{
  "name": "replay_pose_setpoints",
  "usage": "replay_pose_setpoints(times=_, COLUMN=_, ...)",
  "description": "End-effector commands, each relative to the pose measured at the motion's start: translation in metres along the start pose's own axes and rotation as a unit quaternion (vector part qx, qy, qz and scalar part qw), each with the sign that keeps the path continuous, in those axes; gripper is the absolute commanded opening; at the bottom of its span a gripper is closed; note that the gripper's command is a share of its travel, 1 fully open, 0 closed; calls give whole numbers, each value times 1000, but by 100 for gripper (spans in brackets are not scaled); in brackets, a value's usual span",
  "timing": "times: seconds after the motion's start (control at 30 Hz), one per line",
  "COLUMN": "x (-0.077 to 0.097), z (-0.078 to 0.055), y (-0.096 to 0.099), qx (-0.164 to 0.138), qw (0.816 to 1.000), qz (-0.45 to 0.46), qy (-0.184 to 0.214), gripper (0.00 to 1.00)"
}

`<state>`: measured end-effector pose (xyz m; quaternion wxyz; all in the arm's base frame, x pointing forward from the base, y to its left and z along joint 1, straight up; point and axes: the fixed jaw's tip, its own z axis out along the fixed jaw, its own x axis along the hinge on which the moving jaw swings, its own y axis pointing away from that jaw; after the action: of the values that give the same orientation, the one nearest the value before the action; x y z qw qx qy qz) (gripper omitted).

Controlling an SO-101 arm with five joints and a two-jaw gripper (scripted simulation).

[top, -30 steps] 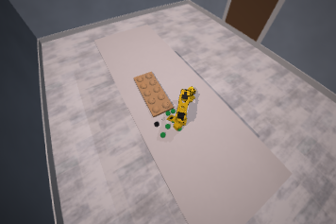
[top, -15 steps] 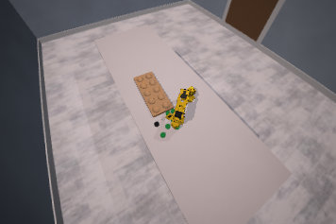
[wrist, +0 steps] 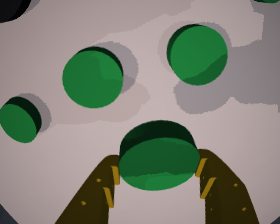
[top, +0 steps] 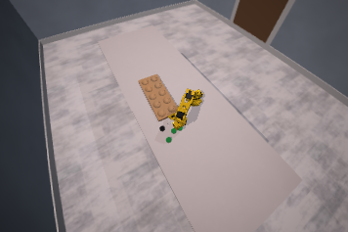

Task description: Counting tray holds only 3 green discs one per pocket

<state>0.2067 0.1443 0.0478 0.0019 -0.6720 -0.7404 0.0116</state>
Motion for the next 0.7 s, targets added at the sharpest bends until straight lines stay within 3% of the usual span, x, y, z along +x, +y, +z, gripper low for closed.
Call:
replay_pose_setpoints(times=0.0, x=-8, z=-18, y=7, qx=-37, qw=999, qz=21, qy=22, gripper=0)
replay_pose_setpoints(times=0.67, x=-67, z=-20, y=5, qx=-37, qw=991, qz=131, qy=19, gripper=0)
